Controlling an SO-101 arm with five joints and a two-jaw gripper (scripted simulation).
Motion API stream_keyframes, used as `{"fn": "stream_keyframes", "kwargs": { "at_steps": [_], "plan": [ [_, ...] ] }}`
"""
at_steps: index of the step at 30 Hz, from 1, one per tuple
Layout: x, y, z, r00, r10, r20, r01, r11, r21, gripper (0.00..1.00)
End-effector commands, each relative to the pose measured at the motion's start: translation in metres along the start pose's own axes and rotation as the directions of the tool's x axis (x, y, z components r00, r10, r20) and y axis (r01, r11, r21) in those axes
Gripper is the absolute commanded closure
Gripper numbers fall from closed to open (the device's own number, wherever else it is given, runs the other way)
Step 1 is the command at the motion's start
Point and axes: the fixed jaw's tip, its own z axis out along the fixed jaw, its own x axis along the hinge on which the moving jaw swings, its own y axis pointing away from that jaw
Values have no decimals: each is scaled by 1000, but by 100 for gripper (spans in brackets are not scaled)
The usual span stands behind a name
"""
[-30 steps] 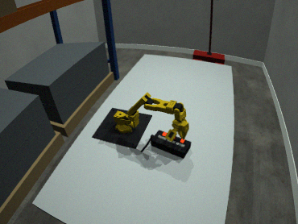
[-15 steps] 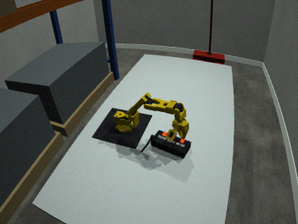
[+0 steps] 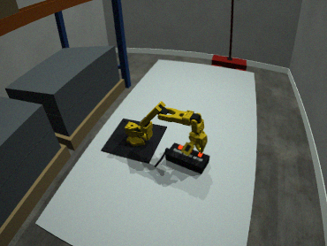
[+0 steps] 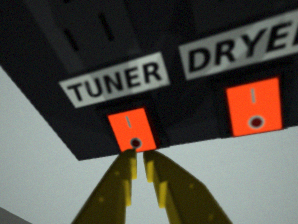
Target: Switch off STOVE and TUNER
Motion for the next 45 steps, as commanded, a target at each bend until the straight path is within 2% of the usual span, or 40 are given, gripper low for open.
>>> {"fn": "stream_keyframes", "kwargs": {
  "at_steps": [1, 45],
  "plan": [
    [-2, 1, 0, 1000, 0, -8, 0, 1000, -21, 100],
    [-4, -3, 10, 1000, -1, -8, 1, 1000, -21, 100]
  ]
}}
